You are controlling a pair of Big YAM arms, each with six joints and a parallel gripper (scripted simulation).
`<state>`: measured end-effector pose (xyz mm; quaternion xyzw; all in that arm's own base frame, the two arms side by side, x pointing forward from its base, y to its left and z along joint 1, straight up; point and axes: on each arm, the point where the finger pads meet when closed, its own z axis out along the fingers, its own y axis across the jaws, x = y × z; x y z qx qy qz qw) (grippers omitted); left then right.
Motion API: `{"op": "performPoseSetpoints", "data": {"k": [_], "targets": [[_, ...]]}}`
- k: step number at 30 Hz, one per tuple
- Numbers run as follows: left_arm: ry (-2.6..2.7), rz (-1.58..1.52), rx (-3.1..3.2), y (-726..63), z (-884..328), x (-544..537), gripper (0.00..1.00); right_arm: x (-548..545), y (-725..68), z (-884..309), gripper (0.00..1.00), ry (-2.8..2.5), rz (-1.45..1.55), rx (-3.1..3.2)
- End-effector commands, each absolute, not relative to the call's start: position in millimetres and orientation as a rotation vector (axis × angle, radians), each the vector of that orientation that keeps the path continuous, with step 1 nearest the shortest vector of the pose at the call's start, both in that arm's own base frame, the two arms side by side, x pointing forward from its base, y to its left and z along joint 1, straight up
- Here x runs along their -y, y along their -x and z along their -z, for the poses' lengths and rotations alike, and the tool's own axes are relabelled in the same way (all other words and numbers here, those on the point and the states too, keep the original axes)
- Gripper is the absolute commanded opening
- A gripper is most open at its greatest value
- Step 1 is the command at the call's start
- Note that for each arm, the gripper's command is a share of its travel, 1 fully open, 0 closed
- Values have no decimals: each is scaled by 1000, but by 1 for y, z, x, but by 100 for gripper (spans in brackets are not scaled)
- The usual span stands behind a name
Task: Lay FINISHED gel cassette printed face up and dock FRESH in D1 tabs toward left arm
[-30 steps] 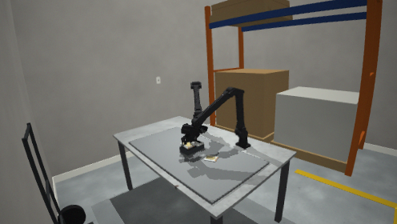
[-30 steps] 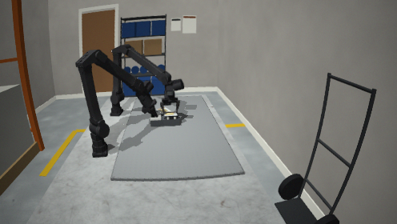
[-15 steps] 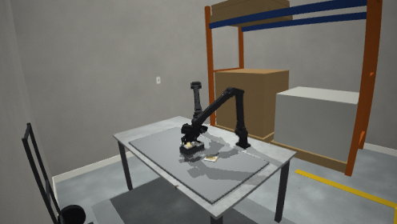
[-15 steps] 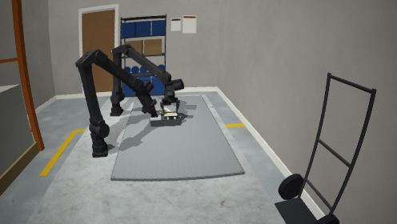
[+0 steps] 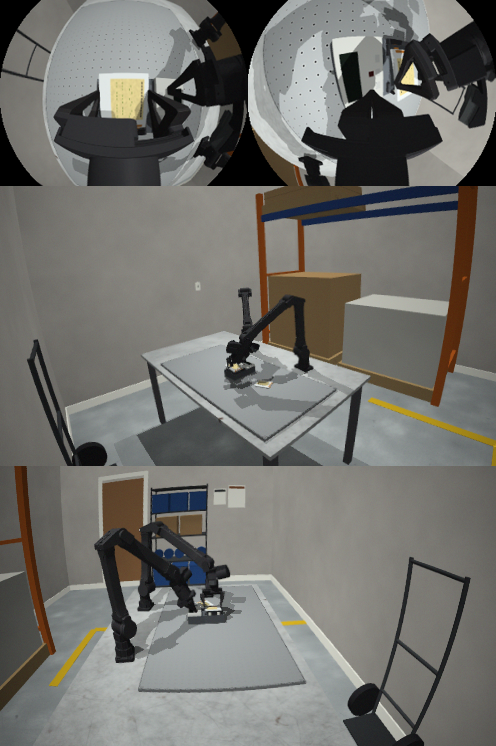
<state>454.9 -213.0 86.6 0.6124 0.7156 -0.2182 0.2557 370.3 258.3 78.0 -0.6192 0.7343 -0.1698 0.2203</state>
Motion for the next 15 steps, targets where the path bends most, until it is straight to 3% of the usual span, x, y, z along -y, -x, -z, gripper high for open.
{"op": "performPoseSetpoints", "data": {"k": [1,15], "targets": [[-1655,564,-1896,-475,-114,223,0,-239,-349,-25,0,1821,467,-2108],[-1654,558,-1890,-475,-118,223,0,-239,-349,-25,0,1821,467,-2108]]}}
